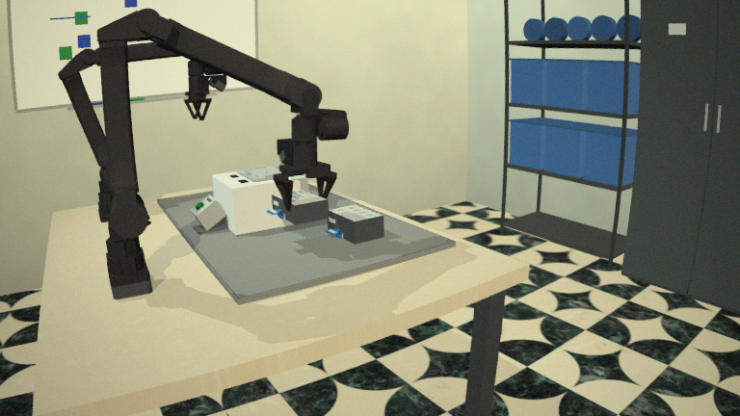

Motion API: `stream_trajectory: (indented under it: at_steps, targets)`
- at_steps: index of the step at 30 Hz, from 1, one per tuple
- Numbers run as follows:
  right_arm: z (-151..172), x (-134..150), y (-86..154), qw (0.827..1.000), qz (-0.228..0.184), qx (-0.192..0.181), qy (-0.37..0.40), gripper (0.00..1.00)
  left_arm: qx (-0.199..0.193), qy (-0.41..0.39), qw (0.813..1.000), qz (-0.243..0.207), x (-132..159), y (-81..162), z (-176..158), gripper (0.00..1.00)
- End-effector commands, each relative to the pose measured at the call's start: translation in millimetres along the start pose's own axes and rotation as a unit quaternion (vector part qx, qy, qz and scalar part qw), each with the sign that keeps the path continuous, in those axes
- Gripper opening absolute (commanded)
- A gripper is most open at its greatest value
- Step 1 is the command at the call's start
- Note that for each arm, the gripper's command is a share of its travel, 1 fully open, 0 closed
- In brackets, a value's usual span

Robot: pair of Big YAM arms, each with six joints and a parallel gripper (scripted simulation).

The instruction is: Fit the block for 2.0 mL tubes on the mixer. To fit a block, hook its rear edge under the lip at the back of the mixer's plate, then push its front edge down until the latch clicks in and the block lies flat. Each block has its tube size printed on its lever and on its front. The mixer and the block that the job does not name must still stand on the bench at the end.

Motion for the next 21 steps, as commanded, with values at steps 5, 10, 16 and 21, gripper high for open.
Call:
stream_trajectory:
  at_steps: [5,10,16,21]
  targets:
    - [-21,8,75,0.998,0.01,0.069,-0.003,0.0,-0.001,0.0,1.0,-0.029,-13,24,-3,1.0]
    - [-26,9,76,0.997,0.012,0.08,-0.003,0.0,0.0,0.0,1.0,-0.021,-10,18,-3,1.0]
    - [-24,8,56,0.998,0.009,0.065,-0.003,0.0,0.0,0.0,1.0,-0.011,-7,10,-3,1.0]
    - [-20,7,40,0.999,0.006,0.046,-0.002,0.0,0.0,0.0,1.0,-0.001,-4,2,-3,1.0]
Point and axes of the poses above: on each arm, the point where the finger pads meet when closed, its own y axis back along the fingers, its own z axis across the jaws, x = y × z, the point moved 6 cm from there along y, back along the fingers, and after that the axes turned 5 degrees about y, right-handed, at the moved point
